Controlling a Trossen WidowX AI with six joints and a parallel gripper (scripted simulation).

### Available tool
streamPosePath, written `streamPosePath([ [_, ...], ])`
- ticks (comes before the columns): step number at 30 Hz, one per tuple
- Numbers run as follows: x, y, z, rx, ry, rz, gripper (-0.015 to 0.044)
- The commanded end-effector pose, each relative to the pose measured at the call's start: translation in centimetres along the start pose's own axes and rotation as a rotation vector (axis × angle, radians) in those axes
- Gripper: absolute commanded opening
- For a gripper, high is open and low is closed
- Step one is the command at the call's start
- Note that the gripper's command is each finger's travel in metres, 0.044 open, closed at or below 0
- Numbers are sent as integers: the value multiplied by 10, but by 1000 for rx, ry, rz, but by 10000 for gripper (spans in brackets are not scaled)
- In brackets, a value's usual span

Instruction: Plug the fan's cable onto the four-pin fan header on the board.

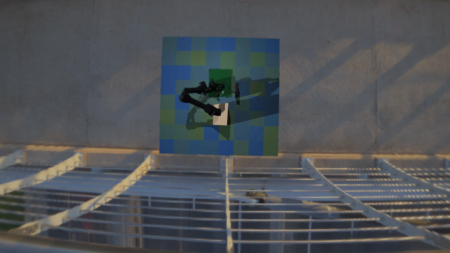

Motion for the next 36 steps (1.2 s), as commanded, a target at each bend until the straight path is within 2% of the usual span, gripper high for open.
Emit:
streamPosePath([
  [1,0,0,0,0,0,0,140],
  [22,0,0,0,0,0,0,140],
  [36,38,6,-12,-1,2,0,140],
])
Point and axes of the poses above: the point midway between the two fingers, 35 mm back from their tips, its own x axis back along the fingers, its own y axis across the jaws, z = x × y, the point moved 5 cm from there along x, back along the fingers, and after that the axes turned 5 degrees about -x, right-handed, at the moved point
